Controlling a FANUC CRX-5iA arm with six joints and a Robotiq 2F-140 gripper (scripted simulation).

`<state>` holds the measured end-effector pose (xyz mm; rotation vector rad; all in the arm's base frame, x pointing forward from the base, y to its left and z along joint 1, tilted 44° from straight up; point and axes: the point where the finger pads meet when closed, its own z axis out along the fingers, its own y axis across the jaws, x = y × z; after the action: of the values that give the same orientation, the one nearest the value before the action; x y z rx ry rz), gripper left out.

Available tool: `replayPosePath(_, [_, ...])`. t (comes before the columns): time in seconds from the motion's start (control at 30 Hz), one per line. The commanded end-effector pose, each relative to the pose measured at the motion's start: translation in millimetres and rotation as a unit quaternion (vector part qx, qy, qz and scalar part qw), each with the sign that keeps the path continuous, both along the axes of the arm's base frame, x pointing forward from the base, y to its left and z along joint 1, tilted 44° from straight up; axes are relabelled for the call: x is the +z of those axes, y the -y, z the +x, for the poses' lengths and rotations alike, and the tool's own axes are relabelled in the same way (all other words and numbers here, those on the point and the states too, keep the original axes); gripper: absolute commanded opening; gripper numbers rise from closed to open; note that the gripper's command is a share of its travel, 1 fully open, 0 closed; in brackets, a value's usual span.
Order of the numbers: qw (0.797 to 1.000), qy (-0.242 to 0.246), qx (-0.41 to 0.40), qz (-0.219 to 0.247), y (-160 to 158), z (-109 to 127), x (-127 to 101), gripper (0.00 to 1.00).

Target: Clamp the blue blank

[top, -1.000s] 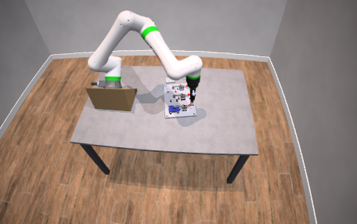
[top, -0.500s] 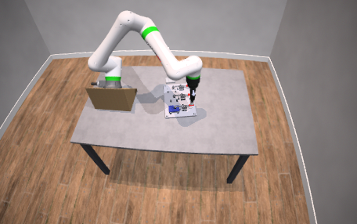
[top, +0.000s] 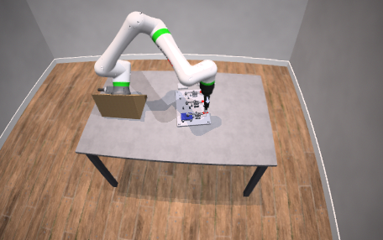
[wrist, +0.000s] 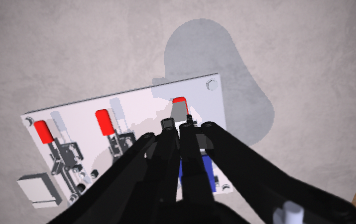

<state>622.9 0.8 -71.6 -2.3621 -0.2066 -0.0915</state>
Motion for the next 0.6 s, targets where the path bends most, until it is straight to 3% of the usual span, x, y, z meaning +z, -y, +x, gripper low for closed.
replayPosePath(0.0, [1.0, 0.0, 0.0, 0.0, 0.3, 0.1, 0.1, 0.0])
replayPosePath(0.57, [1.0, 0.0, 0.0, 0.0, -1.1, 0.1, -1.4, 0.0])
